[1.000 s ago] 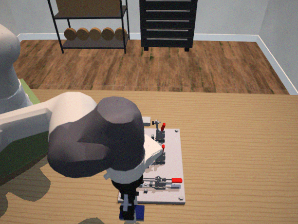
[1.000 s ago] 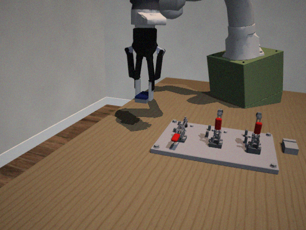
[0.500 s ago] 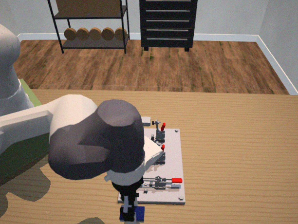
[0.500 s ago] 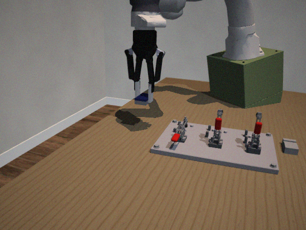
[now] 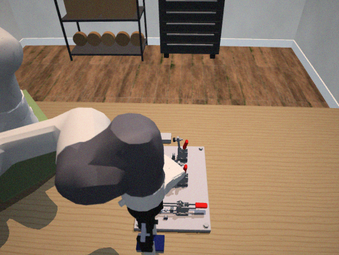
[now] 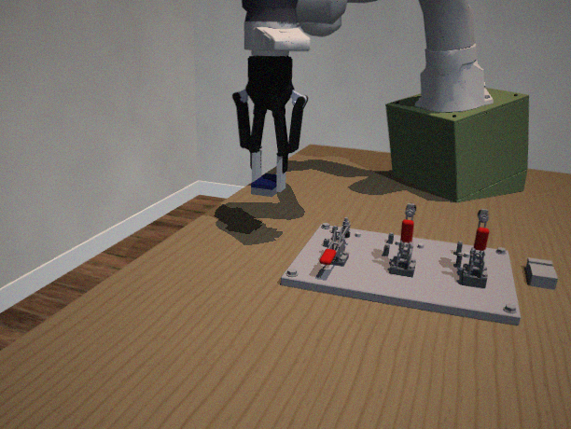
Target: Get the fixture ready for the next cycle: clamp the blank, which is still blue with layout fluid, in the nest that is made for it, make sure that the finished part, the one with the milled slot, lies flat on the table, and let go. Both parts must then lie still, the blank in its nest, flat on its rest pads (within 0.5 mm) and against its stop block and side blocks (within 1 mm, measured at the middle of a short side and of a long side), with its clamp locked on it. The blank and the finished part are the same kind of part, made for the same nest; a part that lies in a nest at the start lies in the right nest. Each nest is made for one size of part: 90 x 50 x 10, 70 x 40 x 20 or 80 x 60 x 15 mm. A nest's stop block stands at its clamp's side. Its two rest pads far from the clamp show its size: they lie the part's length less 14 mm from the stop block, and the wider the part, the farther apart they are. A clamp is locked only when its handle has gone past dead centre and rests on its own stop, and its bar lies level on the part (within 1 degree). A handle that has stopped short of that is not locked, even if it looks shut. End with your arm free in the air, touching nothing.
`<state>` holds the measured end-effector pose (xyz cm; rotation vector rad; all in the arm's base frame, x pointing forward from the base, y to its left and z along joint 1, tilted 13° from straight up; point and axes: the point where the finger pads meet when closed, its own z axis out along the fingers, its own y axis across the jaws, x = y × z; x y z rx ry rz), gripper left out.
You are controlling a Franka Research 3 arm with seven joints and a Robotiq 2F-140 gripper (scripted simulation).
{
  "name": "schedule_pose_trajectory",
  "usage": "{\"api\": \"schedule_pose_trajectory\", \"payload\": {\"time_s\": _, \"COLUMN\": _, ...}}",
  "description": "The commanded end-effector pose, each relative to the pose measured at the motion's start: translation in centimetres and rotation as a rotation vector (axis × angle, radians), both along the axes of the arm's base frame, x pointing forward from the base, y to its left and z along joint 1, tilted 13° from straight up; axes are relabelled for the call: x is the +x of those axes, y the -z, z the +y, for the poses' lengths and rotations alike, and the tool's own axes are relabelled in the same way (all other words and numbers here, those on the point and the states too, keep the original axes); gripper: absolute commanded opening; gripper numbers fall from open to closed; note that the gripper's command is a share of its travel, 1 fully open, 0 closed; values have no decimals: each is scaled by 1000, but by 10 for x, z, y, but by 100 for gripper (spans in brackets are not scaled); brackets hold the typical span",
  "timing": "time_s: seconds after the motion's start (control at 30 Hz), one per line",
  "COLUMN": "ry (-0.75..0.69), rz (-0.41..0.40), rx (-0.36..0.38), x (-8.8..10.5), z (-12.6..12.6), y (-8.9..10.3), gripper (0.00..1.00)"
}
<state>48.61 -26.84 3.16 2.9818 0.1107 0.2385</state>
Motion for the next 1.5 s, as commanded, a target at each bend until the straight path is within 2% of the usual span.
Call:
{"api": "schedule_pose_trajectory", "payload": {"time_s": 0.0, "ry": -8, "rz": -3, "rx": -1, "x": 1, "z": 0, "y": 0, "gripper": 0}}
{"api": "schedule_pose_trajectory", "payload": {"time_s": 0.43, "ry": -15, "rz": -2, "rx": -2, "x": 1, "z": 5, "y": 1, "gripper": 0}}
{"api": "schedule_pose_trajectory", "payload": {"time_s": 0.6, "ry": -15, "rz": -2, "rx": -2, "x": 0, "z": 28, "y": 5, "gripper": 0}}
{"api": "schedule_pose_trajectory", "payload": {"time_s": 0.73, "ry": -15, "rz": -2, "rx": -2, "x": -3, "z": 67, "y": 12, "gripper": 0}}
{"api": "schedule_pose_trajectory", "payload": {"time_s": 0.93, "ry": -15, "rz": -2, "rx": -2, "x": -8, "z": 153, "y": 28, "gripper": 0}}
{"api": "schedule_pose_trajectory", "payload": {"time_s": 1.0, "ry": -15, "rz": -2, "rx": -2, "x": -8, "z": 153, "y": 28, "gripper": 0}}
{"api": "schedule_pose_trajectory", "payload": {"time_s": 1.23, "ry": -15, "rz": -2, "rx": -2, "x": -13, "z": 238, "y": 44, "gripper": 0}}
{"api": "schedule_pose_trajectory", "payload": {"time_s": 1.47, "ry": -15, "rz": -2, "rx": -2, "x": -16, "z": 304, "y": 57, "gripper": 0}}
